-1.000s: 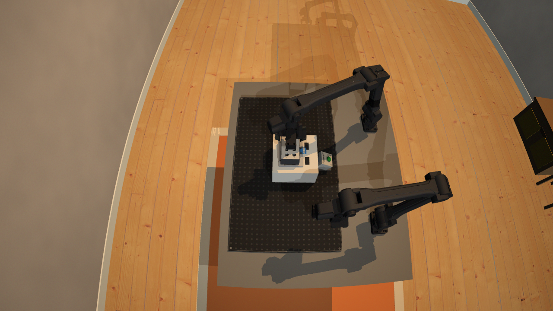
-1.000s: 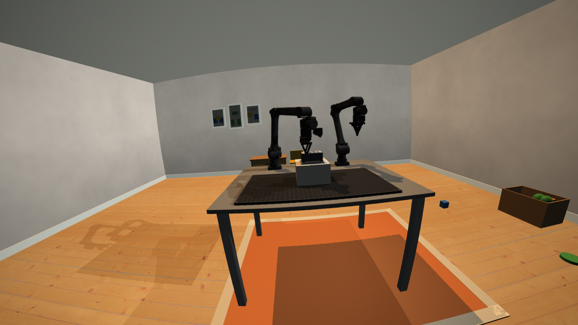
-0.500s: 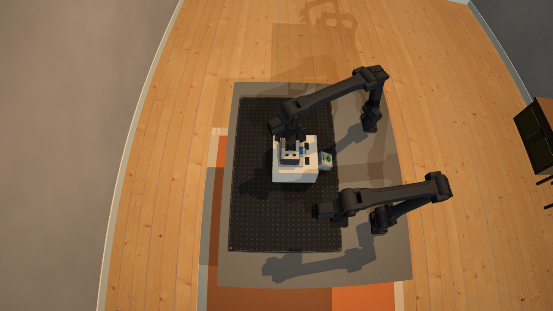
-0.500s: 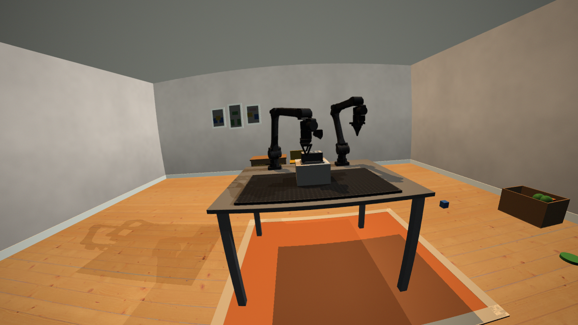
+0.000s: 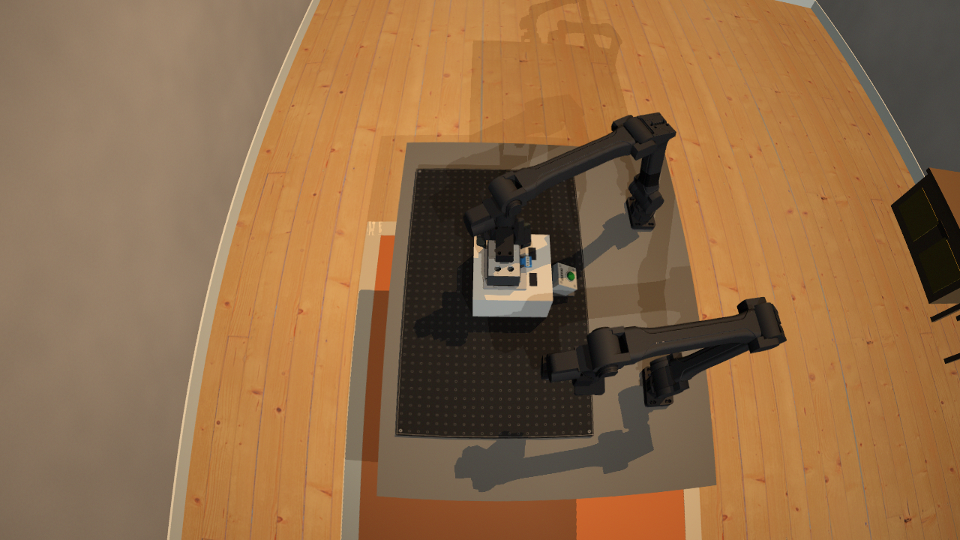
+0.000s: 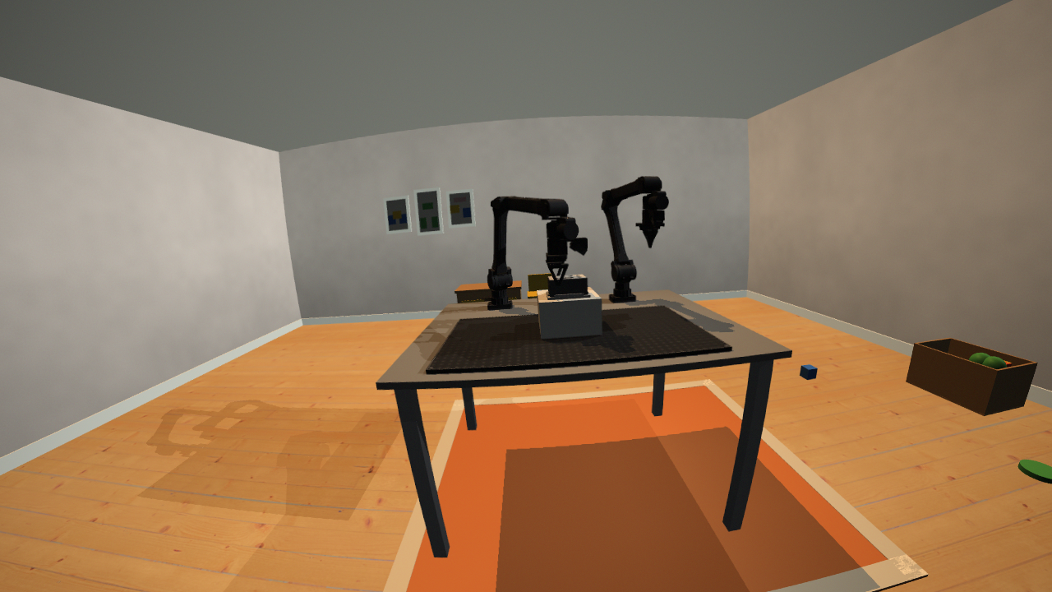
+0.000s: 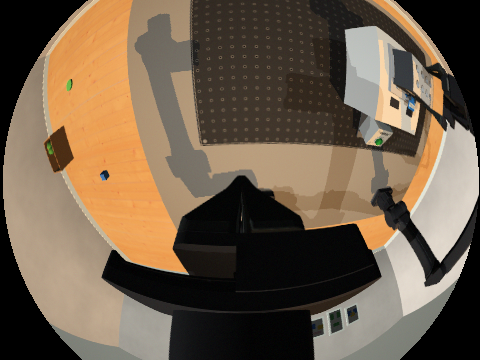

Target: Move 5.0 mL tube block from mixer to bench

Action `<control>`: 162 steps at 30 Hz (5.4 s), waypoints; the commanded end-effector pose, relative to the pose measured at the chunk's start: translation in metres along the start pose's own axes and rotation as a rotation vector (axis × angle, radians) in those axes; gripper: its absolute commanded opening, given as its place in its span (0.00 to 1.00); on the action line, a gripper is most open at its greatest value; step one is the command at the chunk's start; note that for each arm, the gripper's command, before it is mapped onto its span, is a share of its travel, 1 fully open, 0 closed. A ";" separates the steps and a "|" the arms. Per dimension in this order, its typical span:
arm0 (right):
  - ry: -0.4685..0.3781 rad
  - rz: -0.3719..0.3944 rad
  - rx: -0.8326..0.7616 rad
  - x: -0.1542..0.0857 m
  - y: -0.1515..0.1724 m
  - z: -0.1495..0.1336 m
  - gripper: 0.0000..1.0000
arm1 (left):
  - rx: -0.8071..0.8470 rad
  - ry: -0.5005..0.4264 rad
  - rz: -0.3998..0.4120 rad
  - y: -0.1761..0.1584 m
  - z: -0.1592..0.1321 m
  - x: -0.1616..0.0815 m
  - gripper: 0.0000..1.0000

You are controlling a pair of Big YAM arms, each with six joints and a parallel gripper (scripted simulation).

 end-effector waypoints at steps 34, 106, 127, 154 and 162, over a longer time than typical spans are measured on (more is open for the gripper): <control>-0.017 -0.071 -0.007 -0.035 -0.004 0.004 1.00 | -0.015 -0.054 -0.004 0.002 0.007 -0.019 0.00; -0.016 -0.065 -0.008 -0.031 -0.004 0.007 1.00 | -0.012 0.008 0.002 0.002 0.003 0.001 0.00; -0.021 -0.083 -0.007 -0.037 -0.007 0.008 1.00 | -0.011 -0.034 -0.001 0.002 0.008 -0.016 0.00; 0.000 -0.003 -0.004 -0.005 0.005 0.004 0.00 | -0.010 -0.022 0.001 0.002 0.008 -0.013 0.00; 0.000 -0.003 -0.004 -0.005 0.005 0.004 0.00 | -0.009 0.012 0.003 0.002 0.005 -0.001 0.00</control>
Point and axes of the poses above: on each arm, the point where the finger pads meet when closed, its own x axis out along the fingers, its own y axis across the jaws, z = x × y, the point moved 10 cm from there along -x, back along the fingers, and after that the axes turned 13 degrees about -x, right-handed, at the moved point
